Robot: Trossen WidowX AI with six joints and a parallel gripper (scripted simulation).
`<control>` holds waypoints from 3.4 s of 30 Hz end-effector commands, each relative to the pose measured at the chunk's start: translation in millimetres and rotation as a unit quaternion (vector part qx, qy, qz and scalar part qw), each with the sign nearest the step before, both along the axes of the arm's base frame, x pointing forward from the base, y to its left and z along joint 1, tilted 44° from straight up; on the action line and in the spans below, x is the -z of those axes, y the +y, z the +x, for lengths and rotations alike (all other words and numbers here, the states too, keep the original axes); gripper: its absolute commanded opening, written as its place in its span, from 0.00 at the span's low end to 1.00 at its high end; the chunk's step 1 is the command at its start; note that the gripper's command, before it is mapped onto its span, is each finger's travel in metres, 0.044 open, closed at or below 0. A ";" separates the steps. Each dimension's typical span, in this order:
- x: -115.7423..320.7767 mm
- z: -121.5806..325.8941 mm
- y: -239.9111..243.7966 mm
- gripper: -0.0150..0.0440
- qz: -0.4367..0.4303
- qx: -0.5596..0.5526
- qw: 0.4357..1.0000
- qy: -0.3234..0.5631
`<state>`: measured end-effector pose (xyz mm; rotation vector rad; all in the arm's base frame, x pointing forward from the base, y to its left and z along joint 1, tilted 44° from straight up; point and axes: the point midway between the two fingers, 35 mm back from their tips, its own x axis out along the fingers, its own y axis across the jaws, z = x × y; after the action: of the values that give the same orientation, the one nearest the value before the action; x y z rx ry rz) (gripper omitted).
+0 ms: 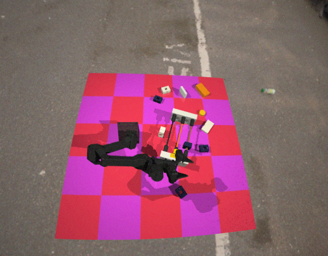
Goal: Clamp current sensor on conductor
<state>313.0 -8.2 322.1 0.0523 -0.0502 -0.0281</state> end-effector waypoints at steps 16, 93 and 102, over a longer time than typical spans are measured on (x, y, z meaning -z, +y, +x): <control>138.2 -11.7 35.8 1.00 0.020 0.154 0.913 0.377; 320.7 -111.2 107.8 1.00 -0.200 0.287 0.710 0.611; 331.6 -108.7 97.9 1.00 -0.200 0.287 0.711 0.610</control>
<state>204.3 95.8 -4.2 -0.4219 1.2812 -0.6765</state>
